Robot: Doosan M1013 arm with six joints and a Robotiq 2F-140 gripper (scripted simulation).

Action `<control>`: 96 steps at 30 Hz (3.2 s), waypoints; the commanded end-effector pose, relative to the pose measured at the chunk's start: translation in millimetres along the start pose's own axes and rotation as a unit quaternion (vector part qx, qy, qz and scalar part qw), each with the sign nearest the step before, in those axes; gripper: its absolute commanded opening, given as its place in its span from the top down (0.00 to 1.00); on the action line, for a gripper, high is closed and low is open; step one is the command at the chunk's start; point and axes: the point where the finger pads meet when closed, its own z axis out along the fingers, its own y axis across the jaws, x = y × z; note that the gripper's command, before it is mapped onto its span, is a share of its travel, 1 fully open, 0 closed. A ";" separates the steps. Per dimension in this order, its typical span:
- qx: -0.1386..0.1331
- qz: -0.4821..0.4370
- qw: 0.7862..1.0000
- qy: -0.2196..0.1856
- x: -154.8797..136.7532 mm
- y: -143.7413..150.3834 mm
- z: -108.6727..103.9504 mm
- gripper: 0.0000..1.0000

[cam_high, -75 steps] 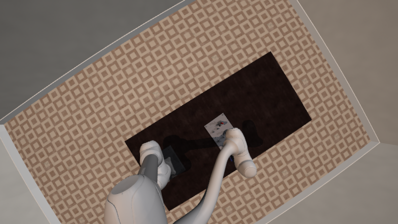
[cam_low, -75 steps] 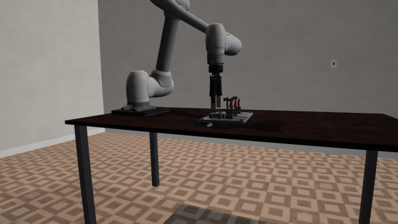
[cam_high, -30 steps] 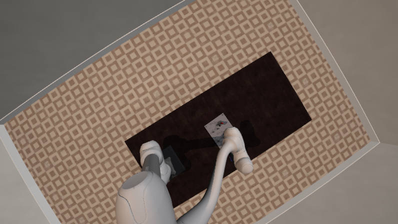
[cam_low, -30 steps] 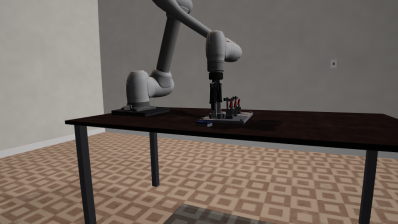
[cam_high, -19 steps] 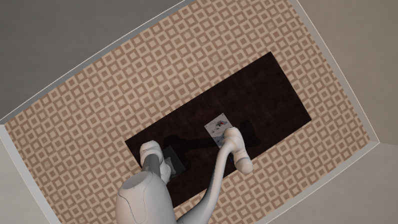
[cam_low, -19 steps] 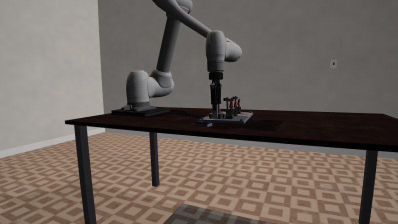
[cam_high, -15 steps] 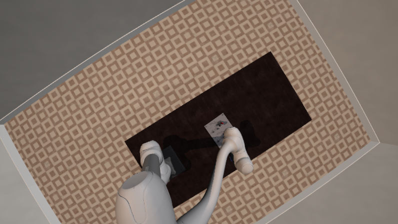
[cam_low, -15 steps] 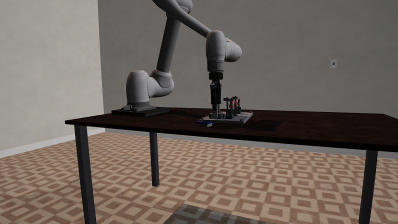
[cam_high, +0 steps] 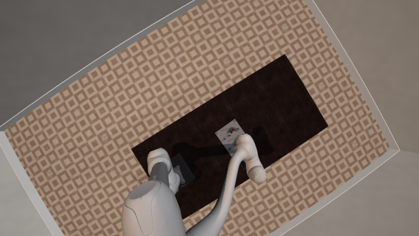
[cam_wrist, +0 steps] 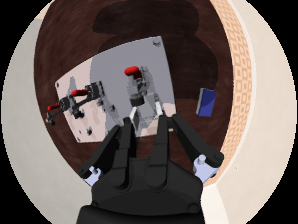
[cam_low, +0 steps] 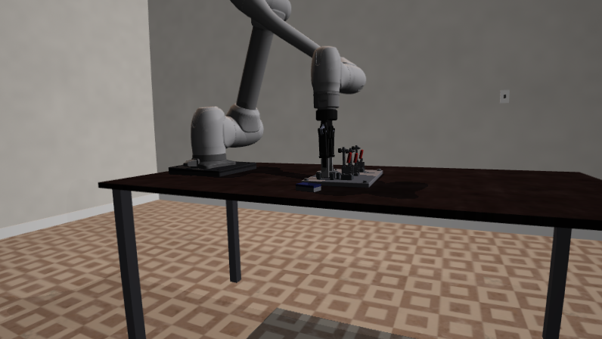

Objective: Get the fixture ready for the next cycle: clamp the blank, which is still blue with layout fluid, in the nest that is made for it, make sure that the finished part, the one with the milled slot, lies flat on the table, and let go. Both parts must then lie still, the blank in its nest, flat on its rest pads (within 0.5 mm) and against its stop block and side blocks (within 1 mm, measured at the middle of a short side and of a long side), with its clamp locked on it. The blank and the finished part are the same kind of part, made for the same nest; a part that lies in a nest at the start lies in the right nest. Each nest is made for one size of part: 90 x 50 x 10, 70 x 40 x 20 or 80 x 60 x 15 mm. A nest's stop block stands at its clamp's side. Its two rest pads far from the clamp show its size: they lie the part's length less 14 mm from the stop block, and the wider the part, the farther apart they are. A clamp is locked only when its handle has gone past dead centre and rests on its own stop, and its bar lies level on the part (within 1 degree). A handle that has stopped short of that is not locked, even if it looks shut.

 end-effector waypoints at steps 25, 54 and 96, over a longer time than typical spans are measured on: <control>0.000 0.000 1.000 0.000 -0.1 -0.1 -7.3 1.00; 0.000 0.000 1.000 0.000 -0.1 0.0 -36.0 1.00; 0.000 0.000 1.000 0.000 -8.1 -26.9 -70.0 1.00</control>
